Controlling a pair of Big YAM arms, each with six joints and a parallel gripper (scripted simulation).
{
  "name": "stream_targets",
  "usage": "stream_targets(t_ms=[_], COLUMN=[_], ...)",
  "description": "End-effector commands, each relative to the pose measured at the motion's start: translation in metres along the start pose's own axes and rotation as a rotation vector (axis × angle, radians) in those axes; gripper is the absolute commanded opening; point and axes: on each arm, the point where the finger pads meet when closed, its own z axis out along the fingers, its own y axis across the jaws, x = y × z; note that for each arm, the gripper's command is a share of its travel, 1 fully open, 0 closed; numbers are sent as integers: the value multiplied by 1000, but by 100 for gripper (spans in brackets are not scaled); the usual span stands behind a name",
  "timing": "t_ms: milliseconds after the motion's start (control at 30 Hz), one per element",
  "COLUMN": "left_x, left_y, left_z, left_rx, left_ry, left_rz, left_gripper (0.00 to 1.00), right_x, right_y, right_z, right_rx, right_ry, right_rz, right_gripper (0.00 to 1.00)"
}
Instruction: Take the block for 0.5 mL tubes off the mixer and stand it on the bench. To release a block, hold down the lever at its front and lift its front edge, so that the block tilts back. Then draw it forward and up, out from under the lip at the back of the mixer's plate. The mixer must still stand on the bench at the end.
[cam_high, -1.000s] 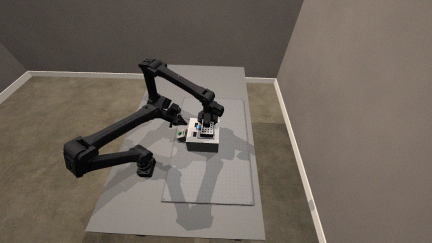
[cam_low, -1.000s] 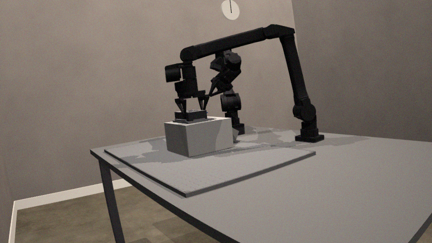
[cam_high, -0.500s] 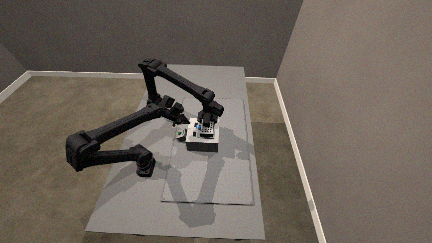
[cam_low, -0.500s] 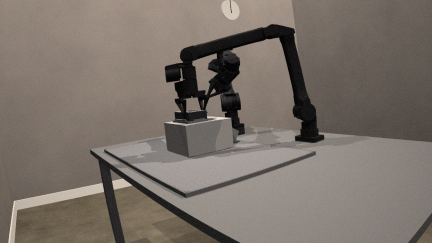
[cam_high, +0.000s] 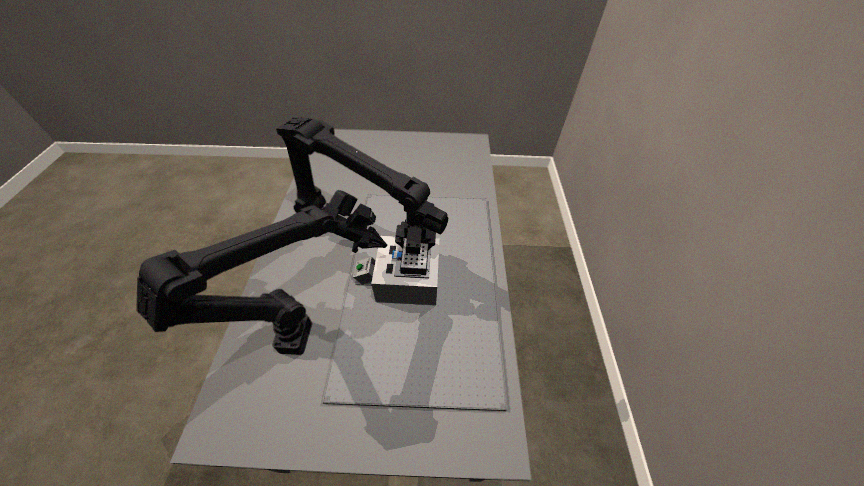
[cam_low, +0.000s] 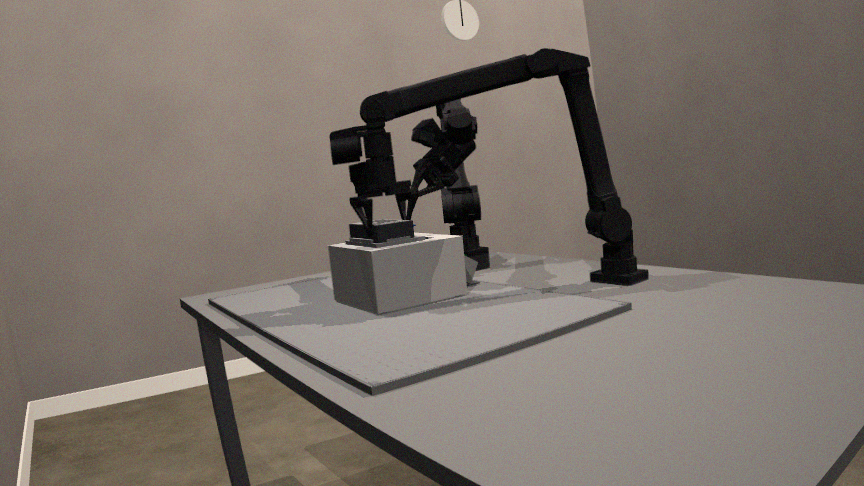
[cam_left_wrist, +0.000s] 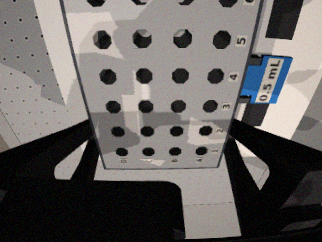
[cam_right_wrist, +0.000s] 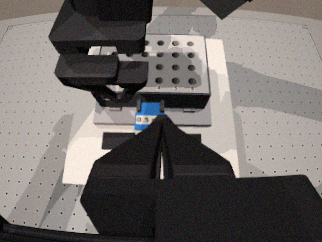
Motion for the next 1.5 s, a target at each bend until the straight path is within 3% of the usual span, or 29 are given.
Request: stream_targets(t_ms=[0, 300, 800, 967, 1267, 1467], left_x=[-3, -3, -3, -3, -3, -3], left_y=[17, 17, 17, 17, 17, 17], left_z=[-20, -20, -20, -20, -20, -20], left_rx=[-41, -41, -41, -41, -41, -41], left_ry=[-21, -21, -21, -21, -21, -21], left_rz=[-5, -5, -5, -5, -5, -5], left_gripper=[0, 0, 0, 0, 0, 0], right_x=[-30, -41, 16, 10, 32, 27], right_y=[16, 27, 12, 18, 5, 14], right_z=[3, 10, 36, 32, 52, 47], right_rx=[-20, -36, -14, -36, 3, -19], right_ry=[-38, -49, -14, -32, -13, -20], right_rz=[26, 36, -10, 17, 34, 16], right_gripper=[0, 0, 0, 0, 0, 0])
